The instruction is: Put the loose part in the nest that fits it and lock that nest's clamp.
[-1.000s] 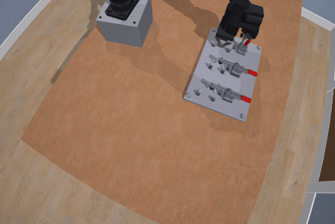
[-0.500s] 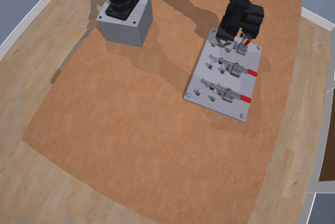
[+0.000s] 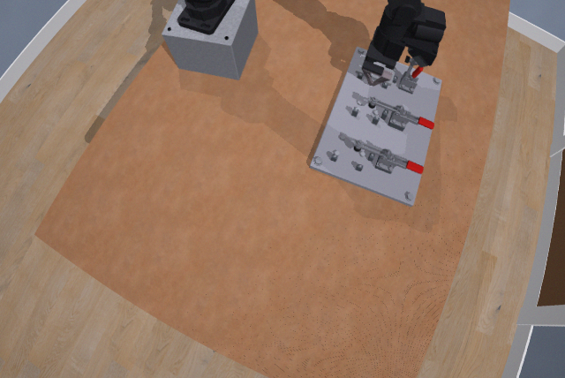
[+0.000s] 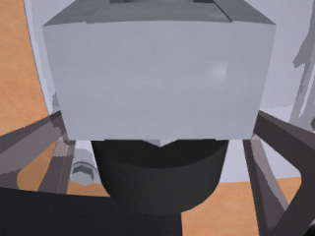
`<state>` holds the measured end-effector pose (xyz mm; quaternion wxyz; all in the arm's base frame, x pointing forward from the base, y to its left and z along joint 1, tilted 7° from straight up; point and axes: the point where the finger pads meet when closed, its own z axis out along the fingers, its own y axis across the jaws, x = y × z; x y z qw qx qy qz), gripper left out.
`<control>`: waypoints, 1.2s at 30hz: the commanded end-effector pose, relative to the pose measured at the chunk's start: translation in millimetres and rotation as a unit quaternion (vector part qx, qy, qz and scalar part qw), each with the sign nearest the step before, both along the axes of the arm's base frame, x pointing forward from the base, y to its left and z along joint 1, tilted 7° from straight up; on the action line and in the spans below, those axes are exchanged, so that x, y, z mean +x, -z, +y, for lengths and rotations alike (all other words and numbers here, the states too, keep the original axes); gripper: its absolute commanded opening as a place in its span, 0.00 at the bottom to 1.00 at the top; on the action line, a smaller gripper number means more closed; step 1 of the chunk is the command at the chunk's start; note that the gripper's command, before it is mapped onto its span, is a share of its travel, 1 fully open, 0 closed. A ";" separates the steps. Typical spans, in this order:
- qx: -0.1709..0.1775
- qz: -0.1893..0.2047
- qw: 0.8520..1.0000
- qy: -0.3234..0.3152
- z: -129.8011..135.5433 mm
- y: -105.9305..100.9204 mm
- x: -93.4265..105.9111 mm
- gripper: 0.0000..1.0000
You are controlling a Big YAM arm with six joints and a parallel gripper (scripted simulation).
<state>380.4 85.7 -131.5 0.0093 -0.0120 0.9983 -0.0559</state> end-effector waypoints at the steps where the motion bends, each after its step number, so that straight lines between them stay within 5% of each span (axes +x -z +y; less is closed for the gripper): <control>1: 0.000 -0.003 1.000 0.001 -0.9 -0.5 10.3 0.92; 29: 0.000 -0.003 1.000 0.001 -0.9 -0.6 10.2 0.92; 36: 0.004 -0.015 1.000 0.001 2.5 -15.1 15.4 0.92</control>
